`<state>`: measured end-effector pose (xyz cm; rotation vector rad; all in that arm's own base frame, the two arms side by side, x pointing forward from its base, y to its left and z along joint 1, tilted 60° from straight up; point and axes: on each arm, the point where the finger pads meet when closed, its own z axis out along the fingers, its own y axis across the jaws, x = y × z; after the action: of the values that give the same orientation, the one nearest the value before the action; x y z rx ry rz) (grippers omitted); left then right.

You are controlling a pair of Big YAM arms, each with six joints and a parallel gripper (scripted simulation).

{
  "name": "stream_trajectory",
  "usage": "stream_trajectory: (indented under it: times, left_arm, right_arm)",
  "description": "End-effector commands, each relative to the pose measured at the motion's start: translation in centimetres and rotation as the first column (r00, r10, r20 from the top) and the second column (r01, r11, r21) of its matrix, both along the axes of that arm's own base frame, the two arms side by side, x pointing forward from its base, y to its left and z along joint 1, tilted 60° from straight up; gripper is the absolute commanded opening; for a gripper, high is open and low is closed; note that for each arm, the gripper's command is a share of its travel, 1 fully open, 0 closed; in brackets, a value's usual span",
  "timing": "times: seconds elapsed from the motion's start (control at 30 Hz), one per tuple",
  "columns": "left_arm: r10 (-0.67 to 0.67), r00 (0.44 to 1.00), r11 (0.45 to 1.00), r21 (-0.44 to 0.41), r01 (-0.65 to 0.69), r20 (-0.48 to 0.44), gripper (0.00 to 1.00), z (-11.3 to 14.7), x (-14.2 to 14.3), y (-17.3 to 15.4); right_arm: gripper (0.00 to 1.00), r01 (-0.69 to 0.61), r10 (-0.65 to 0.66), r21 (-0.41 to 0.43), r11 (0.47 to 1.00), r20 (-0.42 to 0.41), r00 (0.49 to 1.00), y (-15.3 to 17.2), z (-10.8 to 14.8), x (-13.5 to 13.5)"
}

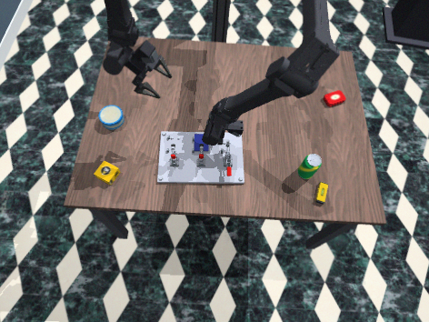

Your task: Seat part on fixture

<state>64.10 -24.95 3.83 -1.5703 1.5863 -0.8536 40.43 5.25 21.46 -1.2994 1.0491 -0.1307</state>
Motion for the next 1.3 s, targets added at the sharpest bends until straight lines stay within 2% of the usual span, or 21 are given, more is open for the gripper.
stream_trajectory:
  times: [0.0, 0.23, 0.33, 0.37, 0.47, 0.57, 0.67, 0.73, 0.8, 0.9, 1.0, 1.03, 1.17, 1.27]
  left_arm:
    - [-0.018, 1.000, 1.000, -0.006, 0.018, -0.009, 0.01, 0.9, -2.1, -1.2]
    - [-0.017, 1.000, 1.000, -0.006, 0.017, -0.008, 0.01, 1.7, -3.5, -1.2]
    - [-0.006, 1.000, 1.000, -0.009, 0.006, 0.017, 0.01, 1.8, -1.7, -0.5]
    - [0.006, 1.000, 1.000, 0.000, -0.006, 0.005, 0.01, 0.6, -1.2, 0.3]
    - [0.006, 1.000, 1.000, 0.004, -0.006, 0.009, 0.01, 0.7, -0.9, 0.5]
    - [-0.046, 0.999, 0.997, 0.064, 0.046, 0.003, 0.00, 0.5, -1.4, -0.6]
    - [-0.133, 0.988, 0.971, 0.190, 0.147, -0.084, 0.00, -2.3, -4.5, -2.7]
    - [-0.199, 0.972, 0.935, 0.272, 0.227, -0.126, 0.00, -3.8, -6.0, -4.2]
    - [-0.199, 0.972, 0.935, 0.272, 0.227, -0.126, 0.00, -3.8, -6.0, -4.2]
    - [-0.277, 0.950, 0.882, 0.353, 0.311, -0.144, 0.00, -4.0, -6.0, -5.4]
    - [-0.346, 0.922, 0.794, 0.470, 0.386, -0.173, 0.00, -4.0, -5.9, -6.0]
    - [-0.348, 0.920, 0.774, 0.500, 0.389, -0.178, 0.00, -3.9, -5.2, -5.1]
    - [-0.406, 0.888, 0.660, 0.604, 0.447, -0.213, 0.00, -3.3, -5.1, -5.6]
    - [-0.451, 0.851, 0.548, 0.669, 0.502, -0.269, 0.00, -4.4, -6.0, -6.7]
  right_arm:
    - [1.00, 0.001, -0.001, -0.004, 1.000, 0.006, 1.000, -0.1, 0.1, 0.0]
    - [1.00, 0.001, -0.001, -0.004, 1.000, 0.006, 1.000, -0.1, 0.1, 0.0]
    - [1.00, 0.001, -0.001, -0.004, 1.000, 0.006, 1.000, -0.1, 0.1, 0.0]
    - [1.00, 0.001, -0.001, -0.004, 1.000, 0.006, 1.000, -0.1, 0.1, 0.0]
    - [1.00, 0.001, -0.001, -0.004, 1.000, 0.006, 1.000, -0.1, 0.1, 0.0]
    - [1.00, 0.001, -0.001, -0.004, 1.000, 0.006, 1.000, -0.1, 0.1, 0.0]
    - [1.00, 0.001, -0.001, -0.004, 1.000, 0.006, 1.000, -0.1, 0.1, 0.0]
    - [1.00, 0.001, -0.001, -0.004, 1.000, 0.006, 1.000, -0.1, 0.1, 0.0]
    - [1.00, 0.001, -0.001, -0.004, 1.000, 0.006, 1.000, -0.1, 0.1, 0.0]
    - [1.00, 0.001, -0.001, -0.004, 1.000, 0.006, 1.000, -0.1, 0.1, 0.0]
    - [1.00, 0.001, -0.001, -0.004, 1.000, 0.006, 1.000, -0.1, 0.1, 0.0]
    - [1.00, 0.001, -0.001, -0.004, 1.000, 0.006, 1.000, -0.1, 0.1, 0.0]
    - [1.00, 0.001, -0.001, -0.004, 1.000, 0.006, 1.000, -0.1, 0.1, 0.0]
    - [1.00, 0.001, -0.001, -0.004, 1.000, 0.006, 1.000, -0.1, 0.1, 0.0]
